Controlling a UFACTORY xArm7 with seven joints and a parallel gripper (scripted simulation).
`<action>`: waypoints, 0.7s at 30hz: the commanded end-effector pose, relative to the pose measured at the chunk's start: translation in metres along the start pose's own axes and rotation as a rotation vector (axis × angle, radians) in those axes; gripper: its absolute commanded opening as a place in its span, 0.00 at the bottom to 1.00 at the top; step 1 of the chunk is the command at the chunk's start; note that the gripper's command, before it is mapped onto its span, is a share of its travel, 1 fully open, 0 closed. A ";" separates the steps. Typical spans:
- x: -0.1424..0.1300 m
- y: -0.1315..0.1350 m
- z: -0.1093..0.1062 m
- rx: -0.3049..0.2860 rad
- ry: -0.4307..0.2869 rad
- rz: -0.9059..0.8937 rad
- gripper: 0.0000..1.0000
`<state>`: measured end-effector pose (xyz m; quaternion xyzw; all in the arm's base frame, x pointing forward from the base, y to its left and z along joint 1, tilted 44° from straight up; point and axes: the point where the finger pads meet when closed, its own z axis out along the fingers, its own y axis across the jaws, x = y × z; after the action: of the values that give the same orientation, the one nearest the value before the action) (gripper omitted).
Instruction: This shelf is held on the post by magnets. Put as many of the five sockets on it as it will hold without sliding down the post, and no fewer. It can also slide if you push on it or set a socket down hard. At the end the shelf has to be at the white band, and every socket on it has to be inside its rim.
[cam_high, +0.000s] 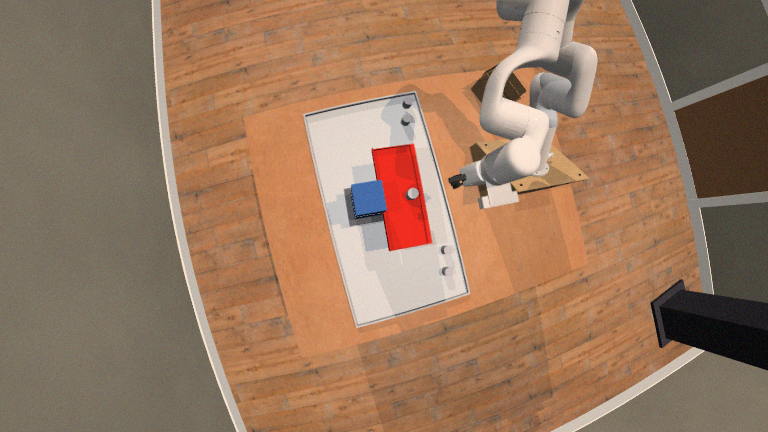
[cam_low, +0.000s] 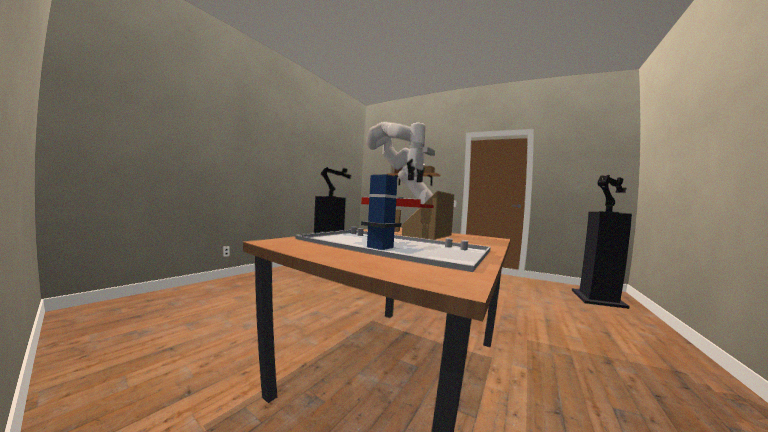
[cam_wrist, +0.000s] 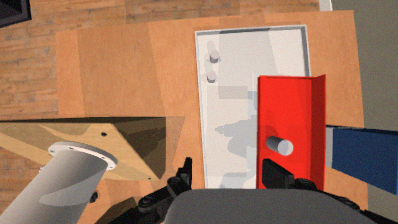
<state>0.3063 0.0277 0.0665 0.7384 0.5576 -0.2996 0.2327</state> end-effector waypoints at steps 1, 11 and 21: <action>0.001 0.001 -0.001 -0.001 0.002 0.000 0.61; 0.102 -0.015 0.014 -0.011 0.003 -0.344 0.61; 0.181 -0.051 0.040 -0.005 0.002 -0.604 0.61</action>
<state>0.2897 0.1189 -0.0588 0.5735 0.7289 -0.3427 0.1495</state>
